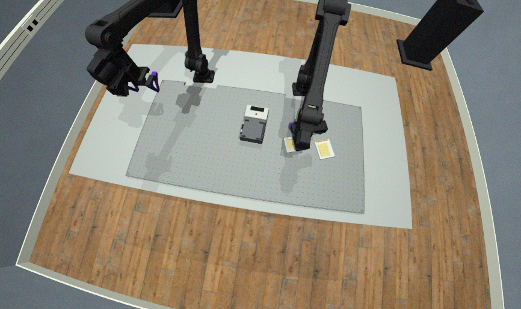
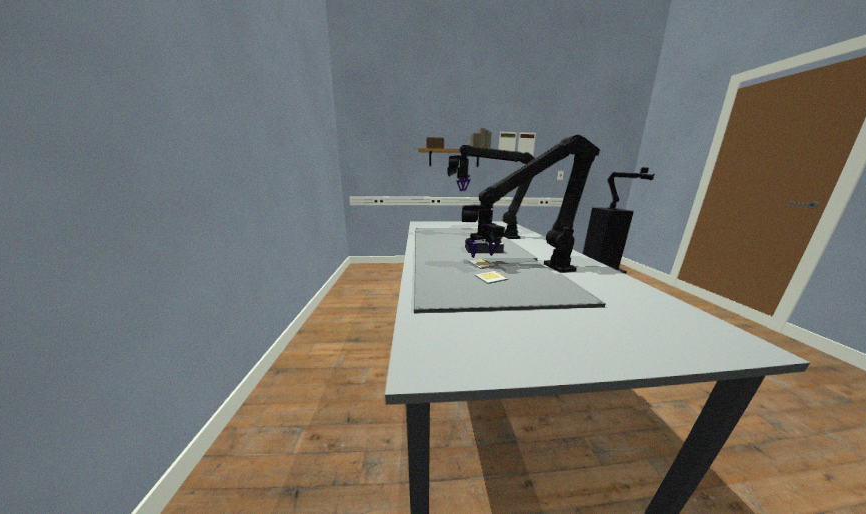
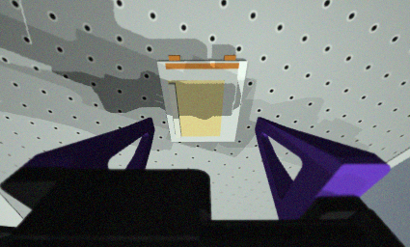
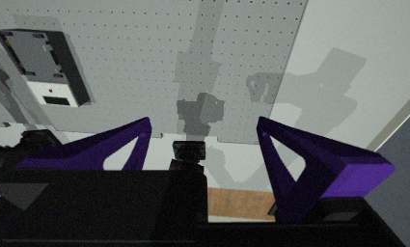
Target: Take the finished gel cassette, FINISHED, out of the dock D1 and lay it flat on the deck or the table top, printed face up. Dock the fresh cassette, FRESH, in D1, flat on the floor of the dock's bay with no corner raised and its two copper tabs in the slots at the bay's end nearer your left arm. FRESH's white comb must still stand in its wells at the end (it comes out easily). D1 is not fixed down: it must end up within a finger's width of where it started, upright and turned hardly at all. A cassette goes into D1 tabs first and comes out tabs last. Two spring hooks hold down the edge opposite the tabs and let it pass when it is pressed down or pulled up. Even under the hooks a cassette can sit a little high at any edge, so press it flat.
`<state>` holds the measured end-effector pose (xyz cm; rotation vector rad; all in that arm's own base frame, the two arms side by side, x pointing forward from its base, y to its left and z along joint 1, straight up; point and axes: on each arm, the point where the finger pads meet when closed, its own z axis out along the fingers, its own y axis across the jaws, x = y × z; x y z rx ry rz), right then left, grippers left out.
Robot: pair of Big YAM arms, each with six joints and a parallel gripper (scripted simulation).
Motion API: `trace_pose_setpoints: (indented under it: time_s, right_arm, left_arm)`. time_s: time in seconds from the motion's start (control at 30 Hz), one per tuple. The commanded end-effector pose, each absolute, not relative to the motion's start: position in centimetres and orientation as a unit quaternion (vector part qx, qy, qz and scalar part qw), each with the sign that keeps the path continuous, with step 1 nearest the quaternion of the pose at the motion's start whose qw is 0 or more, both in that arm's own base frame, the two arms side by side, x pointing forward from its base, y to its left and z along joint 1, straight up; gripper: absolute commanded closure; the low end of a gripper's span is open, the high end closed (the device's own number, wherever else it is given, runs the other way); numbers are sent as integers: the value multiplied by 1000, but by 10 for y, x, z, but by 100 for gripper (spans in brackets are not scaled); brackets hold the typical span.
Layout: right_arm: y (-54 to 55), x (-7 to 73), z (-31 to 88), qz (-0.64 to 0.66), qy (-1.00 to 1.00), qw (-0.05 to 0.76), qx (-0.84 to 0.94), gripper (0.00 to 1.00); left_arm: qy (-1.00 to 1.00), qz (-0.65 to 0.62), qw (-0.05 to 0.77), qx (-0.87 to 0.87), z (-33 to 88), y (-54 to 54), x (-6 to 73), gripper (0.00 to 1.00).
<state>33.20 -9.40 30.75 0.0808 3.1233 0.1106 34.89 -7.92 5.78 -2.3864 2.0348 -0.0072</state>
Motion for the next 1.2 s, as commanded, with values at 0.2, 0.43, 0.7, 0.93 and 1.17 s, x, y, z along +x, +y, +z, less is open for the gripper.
trace_pose_setpoints:
  time_s: [0.2,0.43,0.7,0.93,1.17]
  right_arm:
    - [-101,341,327,34,999,14,36,0]
    - [-101,341,327,34,999,14,36,0]
    - [-101,341,327,34,999,14,36,0]
    - [-101,341,327,34,999,14,36,0]
    - [-101,341,327,34,999,14,36,0]
  left_arm:
    - [649,-20,12,-761,81,-84,368,2]
    - [649,-20,12,-761,93,-83,366,2]
    - [649,-20,12,-761,93,-83,366,2]
    - [649,-21,12,-761,104,-83,365,2]
    - [649,-21,12,-761,109,-83,365,2]
